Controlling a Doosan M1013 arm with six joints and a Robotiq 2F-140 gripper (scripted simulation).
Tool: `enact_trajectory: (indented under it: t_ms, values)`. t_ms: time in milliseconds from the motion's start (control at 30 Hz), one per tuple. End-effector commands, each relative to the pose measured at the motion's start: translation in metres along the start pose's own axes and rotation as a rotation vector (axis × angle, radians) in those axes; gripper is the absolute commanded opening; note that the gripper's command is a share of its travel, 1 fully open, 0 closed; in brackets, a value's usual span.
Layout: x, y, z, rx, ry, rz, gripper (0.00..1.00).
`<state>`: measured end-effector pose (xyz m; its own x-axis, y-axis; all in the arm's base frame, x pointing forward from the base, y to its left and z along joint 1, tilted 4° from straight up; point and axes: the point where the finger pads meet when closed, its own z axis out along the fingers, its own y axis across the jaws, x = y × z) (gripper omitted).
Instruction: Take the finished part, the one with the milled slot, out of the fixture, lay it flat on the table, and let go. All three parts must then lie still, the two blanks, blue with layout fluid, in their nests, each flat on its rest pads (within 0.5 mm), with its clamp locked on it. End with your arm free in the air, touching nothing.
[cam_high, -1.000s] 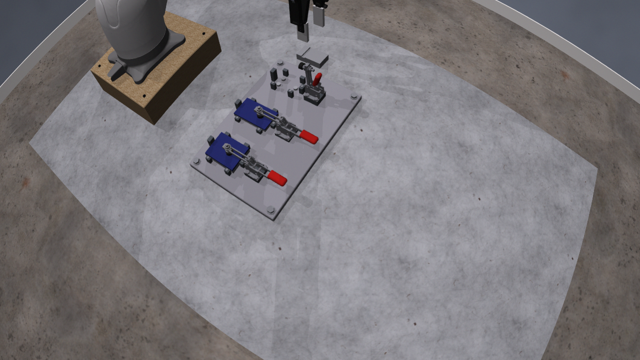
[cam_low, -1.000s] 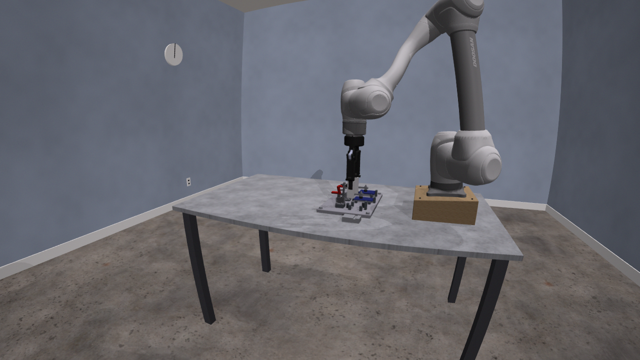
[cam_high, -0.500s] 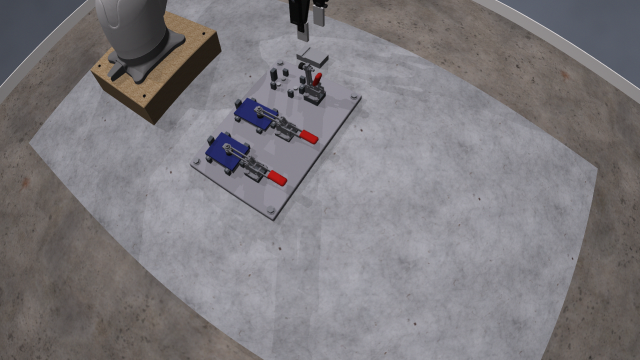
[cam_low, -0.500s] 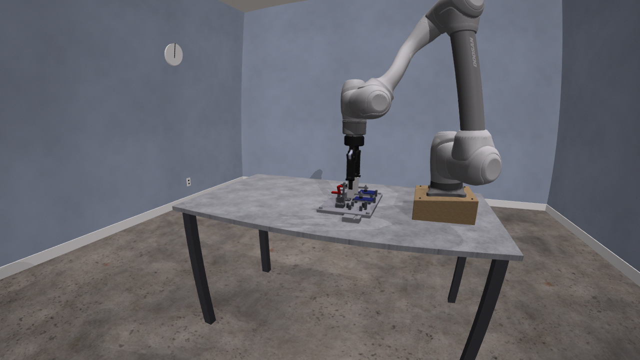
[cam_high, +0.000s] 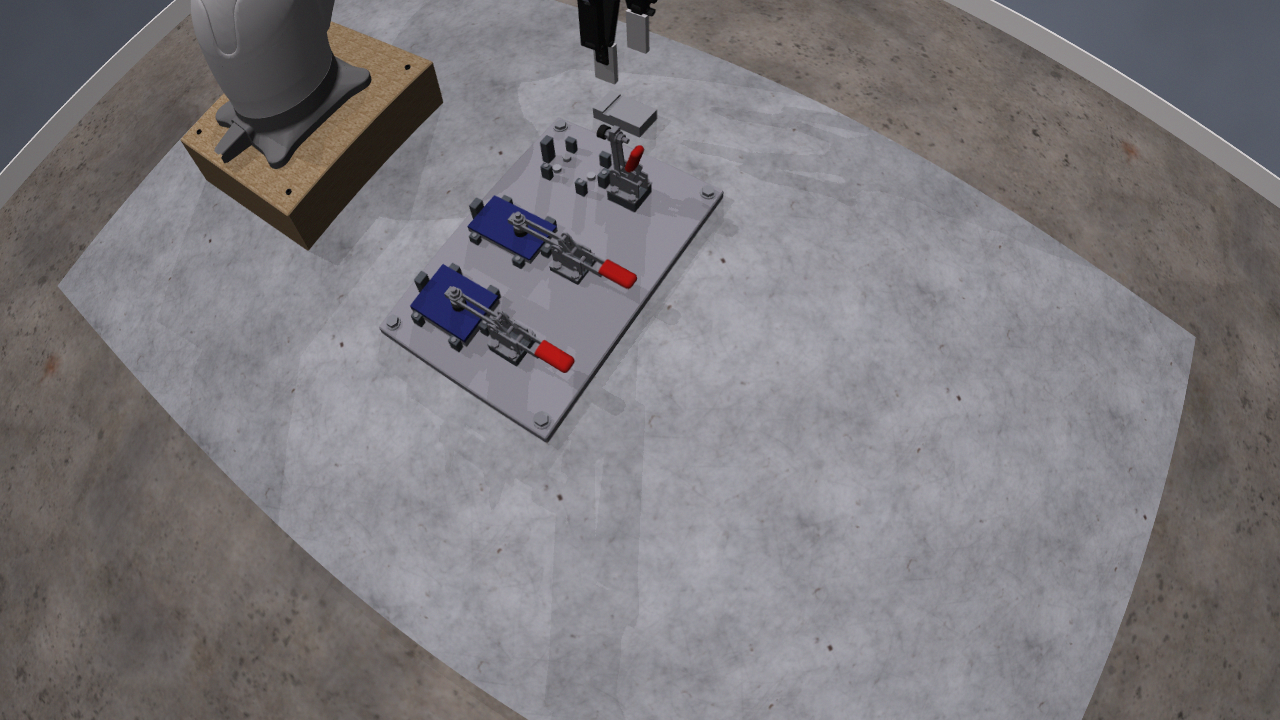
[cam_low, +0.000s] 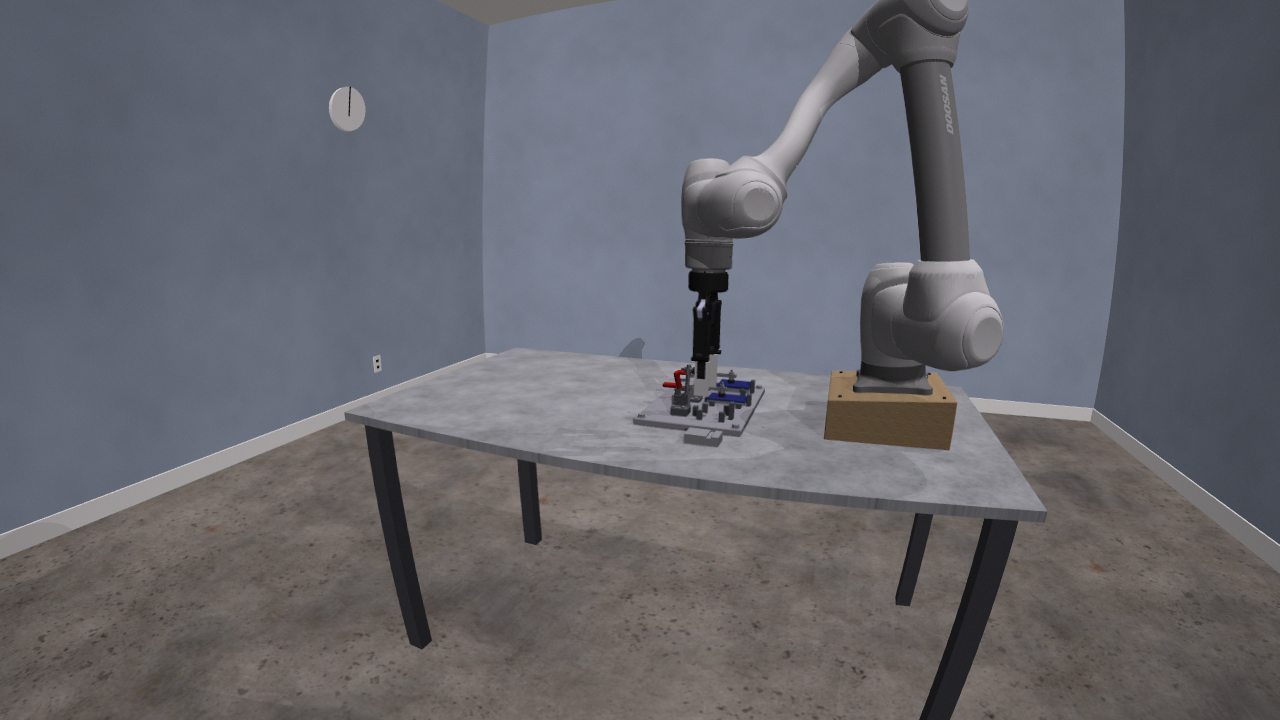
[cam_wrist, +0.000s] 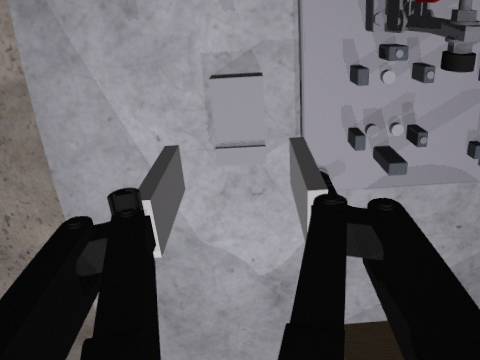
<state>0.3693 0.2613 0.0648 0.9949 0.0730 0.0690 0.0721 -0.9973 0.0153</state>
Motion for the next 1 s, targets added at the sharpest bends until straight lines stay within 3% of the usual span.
enact_trajectory:
  t_ms: [0, 433, 967]
  values:
    - [-0.001, -0.002, -0.002, 0.005, -0.002, -0.001, 0.40]
    - [-0.001, -0.002, -0.007, 0.005, -0.002, -0.001, 0.40]
    - [-0.001, -0.002, -0.044, 0.005, -0.003, -0.001, 0.40]
